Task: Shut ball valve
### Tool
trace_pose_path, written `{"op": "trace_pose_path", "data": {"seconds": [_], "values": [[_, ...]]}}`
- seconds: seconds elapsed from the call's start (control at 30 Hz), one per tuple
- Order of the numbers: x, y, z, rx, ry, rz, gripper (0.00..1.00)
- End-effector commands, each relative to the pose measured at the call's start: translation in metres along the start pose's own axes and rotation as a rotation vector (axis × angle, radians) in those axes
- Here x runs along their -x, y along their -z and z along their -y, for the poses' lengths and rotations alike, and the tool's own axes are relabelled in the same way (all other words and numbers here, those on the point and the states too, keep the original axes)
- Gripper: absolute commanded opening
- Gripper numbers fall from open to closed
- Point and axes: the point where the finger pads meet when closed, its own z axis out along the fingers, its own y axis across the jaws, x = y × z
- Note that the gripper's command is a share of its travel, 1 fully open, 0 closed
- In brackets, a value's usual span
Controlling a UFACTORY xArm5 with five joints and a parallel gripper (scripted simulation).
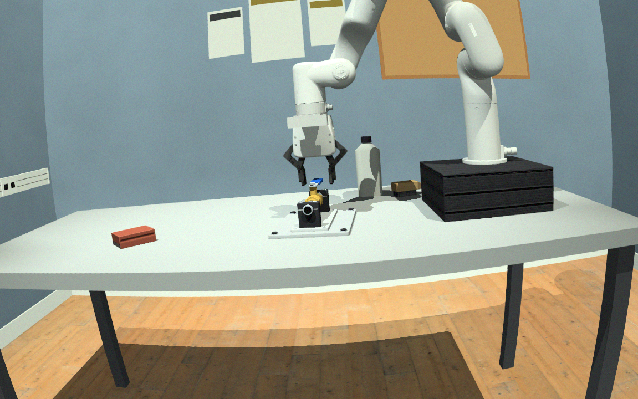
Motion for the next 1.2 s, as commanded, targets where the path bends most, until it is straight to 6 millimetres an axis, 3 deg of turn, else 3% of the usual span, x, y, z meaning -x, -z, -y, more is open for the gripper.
{"op": "trace_pose_path", "data": {"seconds": [0.0, 0.7, 0.73, 1.17], "values": [[-0.0002, -0.0008, -0.0013, 0.003, 0.000, 0.000, 0.69], [-0.0002, -0.0017, -0.0013, 0.003, 0.000, 0.000, 0.69], [-0.0002, -0.0017, -0.0013, 0.003, 0.000, 0.000, 0.00], [-0.0002, -0.0017, -0.0013, 0.003, 0.000, 0.000, 0.00]]}}
